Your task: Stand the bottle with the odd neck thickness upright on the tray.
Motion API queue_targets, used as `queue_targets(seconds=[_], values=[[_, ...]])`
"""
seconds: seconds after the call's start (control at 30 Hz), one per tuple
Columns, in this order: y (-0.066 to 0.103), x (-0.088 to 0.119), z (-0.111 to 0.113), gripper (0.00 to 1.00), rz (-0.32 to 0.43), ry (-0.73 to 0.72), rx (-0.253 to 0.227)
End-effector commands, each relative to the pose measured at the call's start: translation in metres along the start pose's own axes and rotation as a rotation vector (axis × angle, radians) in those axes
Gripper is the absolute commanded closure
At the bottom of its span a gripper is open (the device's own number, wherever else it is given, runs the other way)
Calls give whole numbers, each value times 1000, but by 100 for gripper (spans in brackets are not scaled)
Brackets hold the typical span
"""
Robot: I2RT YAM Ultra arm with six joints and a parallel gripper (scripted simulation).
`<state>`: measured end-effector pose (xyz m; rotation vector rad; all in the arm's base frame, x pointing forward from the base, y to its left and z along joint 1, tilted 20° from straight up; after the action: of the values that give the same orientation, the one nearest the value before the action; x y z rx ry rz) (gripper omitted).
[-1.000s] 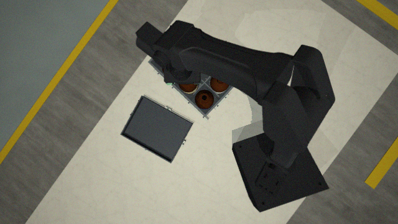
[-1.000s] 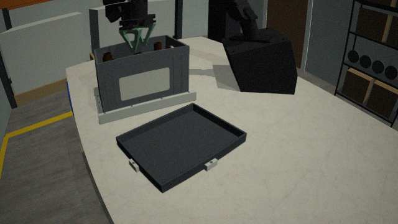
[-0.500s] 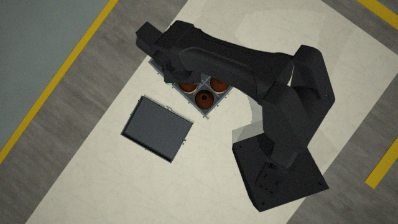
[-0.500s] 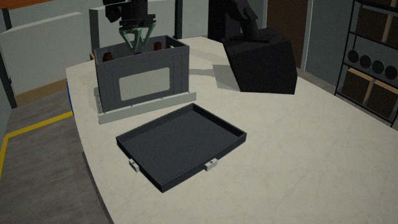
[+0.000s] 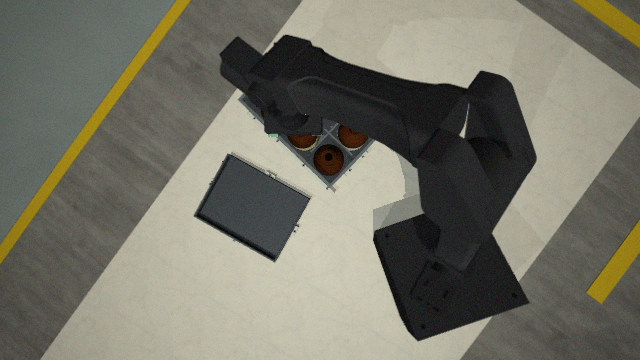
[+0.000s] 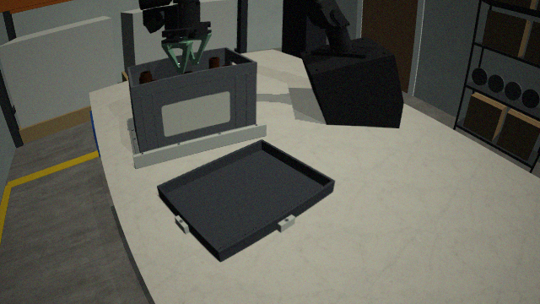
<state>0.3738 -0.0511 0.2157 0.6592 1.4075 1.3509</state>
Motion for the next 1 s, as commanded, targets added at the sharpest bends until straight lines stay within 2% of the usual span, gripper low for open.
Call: queue_targets(seconds=[0.0, 0.1, 0.2, 0.3, 0.47, 0.53, 0.57, 0.67, 0.77, 0.97], values=[[14, -8, 7, 39, -35, -11, -58], [0, -3, -1, 39, -17, -5, -19], [-10, 0, 1, 39, -6, 6, -4], [0, -5, 2, 39, -26, -7, -41], [-17, 0, 0, 39, -9, 4, -8], [-17, 0, 0, 39, -9, 4, -8], [1, -9, 8, 39, -40, -11, -66], [-12, -4, -1, 39, -21, -6, -29], [-20, -1, 0, 39, -13, 1, -17], [-20, -5, 2, 39, -21, -5, -30]])
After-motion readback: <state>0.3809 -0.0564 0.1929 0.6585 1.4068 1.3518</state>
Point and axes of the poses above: the point where the finger pads meet when closed, its own y axis back along the fingers, its own z axis across the jaws, x = y × z, the point moved 8 cm from there along y, back along the fingers, and after that the axes turned 12 degrees about -y, right-handed, at the moved point
